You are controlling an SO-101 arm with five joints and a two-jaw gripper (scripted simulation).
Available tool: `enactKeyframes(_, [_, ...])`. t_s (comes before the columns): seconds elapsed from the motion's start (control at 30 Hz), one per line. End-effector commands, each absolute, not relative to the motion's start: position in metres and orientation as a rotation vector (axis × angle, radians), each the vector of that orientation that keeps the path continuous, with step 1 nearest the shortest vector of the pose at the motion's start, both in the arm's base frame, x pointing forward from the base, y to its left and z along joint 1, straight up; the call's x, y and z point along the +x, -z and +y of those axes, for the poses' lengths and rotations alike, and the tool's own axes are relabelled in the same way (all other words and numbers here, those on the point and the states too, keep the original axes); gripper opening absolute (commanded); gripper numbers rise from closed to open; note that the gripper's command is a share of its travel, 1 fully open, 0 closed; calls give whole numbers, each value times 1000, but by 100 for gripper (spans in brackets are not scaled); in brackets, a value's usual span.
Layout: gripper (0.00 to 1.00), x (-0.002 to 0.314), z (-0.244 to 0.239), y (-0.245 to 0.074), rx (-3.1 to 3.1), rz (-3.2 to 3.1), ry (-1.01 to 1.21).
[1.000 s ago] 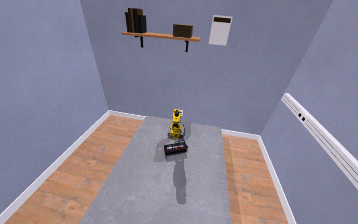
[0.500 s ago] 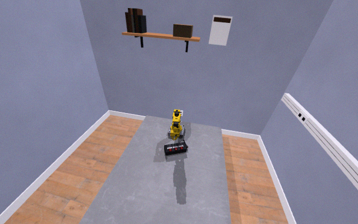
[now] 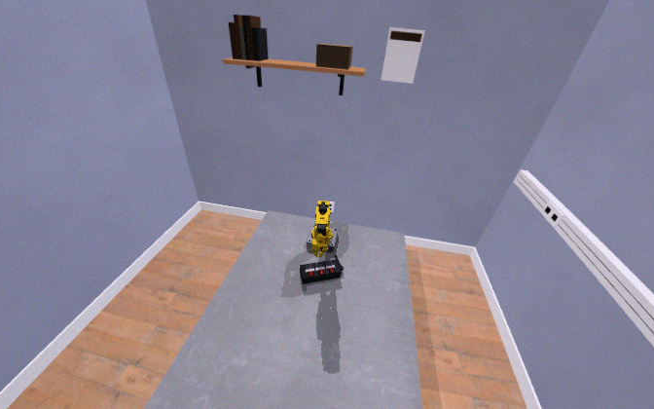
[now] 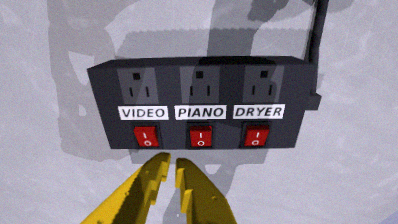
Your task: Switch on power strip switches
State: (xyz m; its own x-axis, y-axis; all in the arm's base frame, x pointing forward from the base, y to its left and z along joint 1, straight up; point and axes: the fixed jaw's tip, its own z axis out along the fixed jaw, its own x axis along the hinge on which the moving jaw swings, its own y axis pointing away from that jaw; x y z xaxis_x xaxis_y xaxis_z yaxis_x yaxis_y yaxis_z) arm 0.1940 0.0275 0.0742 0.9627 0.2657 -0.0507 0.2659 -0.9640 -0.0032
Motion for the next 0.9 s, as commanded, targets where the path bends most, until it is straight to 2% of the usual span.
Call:
enactKeyframes(0.0, [0,196,30,-71,3107,418,114])
enactKeyframes(0.47, [0,205,34,-53,3097,417,212])
enactKeyframes(0.87, [0,206,35,-51,3096,416,221])
